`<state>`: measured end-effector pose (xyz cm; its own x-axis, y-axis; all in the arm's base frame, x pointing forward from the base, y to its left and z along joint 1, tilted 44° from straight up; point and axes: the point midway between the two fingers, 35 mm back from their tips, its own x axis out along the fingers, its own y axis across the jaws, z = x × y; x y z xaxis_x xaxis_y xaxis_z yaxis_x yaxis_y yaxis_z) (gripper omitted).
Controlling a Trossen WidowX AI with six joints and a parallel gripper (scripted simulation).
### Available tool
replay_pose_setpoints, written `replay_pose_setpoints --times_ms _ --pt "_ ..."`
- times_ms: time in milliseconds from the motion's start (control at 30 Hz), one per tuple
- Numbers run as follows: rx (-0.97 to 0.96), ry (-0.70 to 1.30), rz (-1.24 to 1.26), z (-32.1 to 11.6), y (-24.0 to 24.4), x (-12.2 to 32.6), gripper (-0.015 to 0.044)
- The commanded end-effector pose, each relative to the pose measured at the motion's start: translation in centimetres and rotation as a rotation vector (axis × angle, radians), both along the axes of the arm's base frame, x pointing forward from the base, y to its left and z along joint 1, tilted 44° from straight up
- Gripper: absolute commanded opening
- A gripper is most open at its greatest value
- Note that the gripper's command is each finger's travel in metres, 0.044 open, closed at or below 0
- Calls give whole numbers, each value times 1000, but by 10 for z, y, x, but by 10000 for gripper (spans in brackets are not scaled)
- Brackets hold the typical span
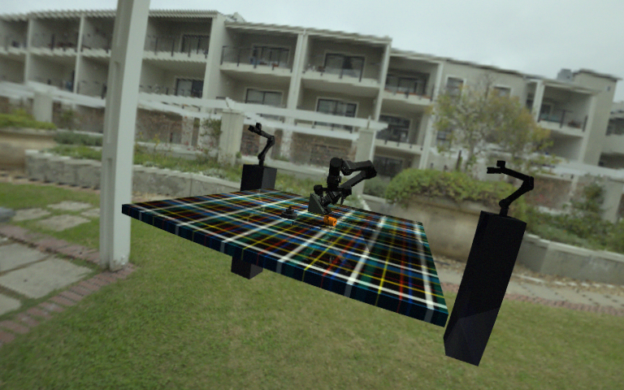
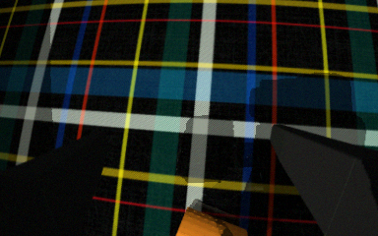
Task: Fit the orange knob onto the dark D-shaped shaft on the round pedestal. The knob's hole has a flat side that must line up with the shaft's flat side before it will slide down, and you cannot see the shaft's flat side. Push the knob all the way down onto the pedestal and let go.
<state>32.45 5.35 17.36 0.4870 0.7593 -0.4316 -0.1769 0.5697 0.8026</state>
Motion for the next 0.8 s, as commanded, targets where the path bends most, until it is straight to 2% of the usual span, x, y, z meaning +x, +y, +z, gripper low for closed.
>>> replay_pose_setpoints --times_ms 0,767 --pt "-290 -221 395 -32 -1 -27 440" --pt "-406 -695 973 -41 5 -74 440"
